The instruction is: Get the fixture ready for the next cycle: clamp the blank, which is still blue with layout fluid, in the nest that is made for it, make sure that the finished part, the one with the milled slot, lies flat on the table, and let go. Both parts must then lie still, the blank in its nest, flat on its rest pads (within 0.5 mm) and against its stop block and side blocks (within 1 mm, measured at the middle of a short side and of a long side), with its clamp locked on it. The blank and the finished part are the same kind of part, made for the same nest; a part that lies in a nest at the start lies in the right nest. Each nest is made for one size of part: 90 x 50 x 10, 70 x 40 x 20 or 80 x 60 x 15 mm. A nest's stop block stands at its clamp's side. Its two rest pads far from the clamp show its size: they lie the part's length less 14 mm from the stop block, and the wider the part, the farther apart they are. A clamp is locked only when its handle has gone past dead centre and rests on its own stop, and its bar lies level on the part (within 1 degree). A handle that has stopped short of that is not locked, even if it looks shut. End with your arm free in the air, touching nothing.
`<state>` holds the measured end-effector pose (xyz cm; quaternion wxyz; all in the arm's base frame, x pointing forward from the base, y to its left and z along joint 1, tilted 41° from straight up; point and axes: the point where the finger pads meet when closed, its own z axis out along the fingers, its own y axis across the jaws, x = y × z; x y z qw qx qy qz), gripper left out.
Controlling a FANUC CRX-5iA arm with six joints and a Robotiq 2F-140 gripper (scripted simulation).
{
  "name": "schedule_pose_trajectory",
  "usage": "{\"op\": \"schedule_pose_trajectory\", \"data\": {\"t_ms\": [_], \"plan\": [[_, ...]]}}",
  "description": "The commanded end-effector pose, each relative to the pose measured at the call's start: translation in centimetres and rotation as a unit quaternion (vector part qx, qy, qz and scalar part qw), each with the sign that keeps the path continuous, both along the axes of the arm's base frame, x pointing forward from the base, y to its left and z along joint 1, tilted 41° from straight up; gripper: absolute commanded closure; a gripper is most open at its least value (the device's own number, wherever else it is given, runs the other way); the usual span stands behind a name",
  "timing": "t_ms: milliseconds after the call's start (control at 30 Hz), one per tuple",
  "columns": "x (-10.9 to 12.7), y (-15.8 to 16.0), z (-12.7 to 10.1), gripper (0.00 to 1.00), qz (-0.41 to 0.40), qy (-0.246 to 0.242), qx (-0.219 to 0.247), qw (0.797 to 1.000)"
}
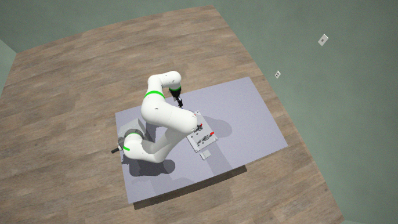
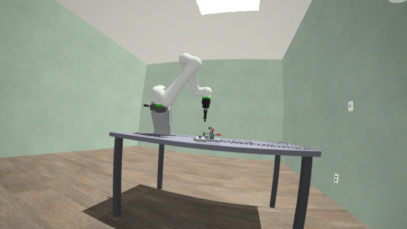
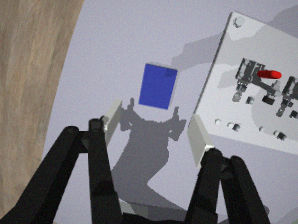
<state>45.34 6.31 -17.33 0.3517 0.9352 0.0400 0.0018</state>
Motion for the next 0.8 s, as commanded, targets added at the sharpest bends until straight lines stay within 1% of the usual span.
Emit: {"op": "schedule_pose_trajectory", "data": {"t_ms": [0, 167, 233, 400, 567, 767], "plan": [[0.1, -1.1, -1.3, 0.42, 0.000, -0.001, 0.000, 1.000], [0.2, -2.9, -3.4, 0.42, 0.000, -0.001, 0.000, 1.000], [0.2, -2.9, -3.4, 0.42, 0.000, -0.001, 0.000, 1.000], [0.3, -4.4, -5.1, 0.42, 0.000, -0.001, 0.000, 1.000], [0.3, -5.6, -6.4, 0.42, 0.000, -0.001, 0.000, 1.000], [0.4, -6.2, -7.2, 0.42, 0.000, -0.001, 0.000, 1.000]]}}
